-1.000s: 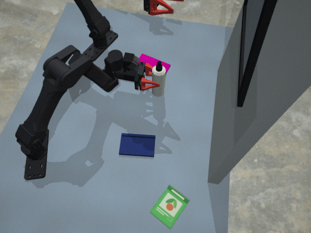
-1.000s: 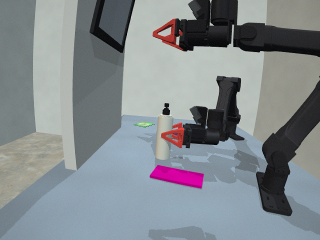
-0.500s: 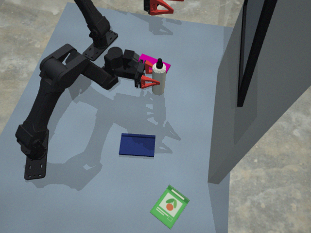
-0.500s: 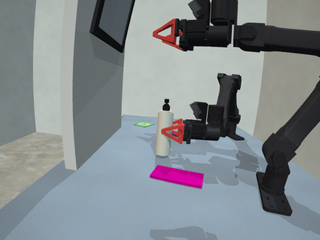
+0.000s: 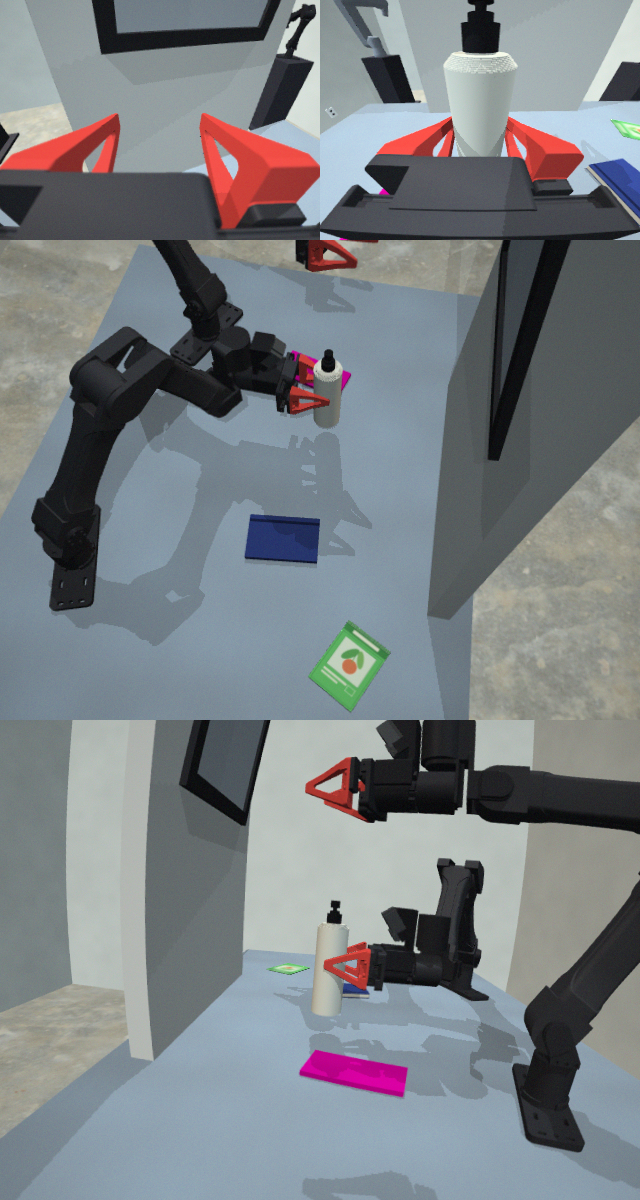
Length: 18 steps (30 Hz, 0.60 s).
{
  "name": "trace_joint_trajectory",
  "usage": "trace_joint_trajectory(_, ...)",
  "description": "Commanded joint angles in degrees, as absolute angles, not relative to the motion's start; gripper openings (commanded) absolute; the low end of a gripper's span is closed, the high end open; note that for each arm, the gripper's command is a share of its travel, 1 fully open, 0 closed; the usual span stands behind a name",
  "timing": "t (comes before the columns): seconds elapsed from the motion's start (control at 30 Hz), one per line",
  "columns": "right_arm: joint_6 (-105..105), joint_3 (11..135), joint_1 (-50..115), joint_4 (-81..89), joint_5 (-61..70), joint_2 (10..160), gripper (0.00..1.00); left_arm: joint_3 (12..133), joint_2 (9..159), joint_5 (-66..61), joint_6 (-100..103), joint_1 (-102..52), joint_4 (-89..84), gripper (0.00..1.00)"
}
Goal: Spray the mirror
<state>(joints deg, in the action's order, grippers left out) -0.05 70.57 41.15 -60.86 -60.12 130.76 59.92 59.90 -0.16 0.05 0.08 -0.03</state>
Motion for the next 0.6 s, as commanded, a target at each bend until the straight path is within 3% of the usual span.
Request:
trace_joint_trajectory(0.0, -1.69, 72.87, 40.29, -62.76, -59.24, 127.42, 0.0, 61.95, 60.5, 0.22, -0.37, 0.04, 0.32, 0.67)
trace_joint_trajectory(0.57, -12.53, 74.22, 38.52, -60.89, -54.32, 117.52, 0.0, 61.95, 60.5, 0.22, -0.37, 0.04, 0.32, 0.67)
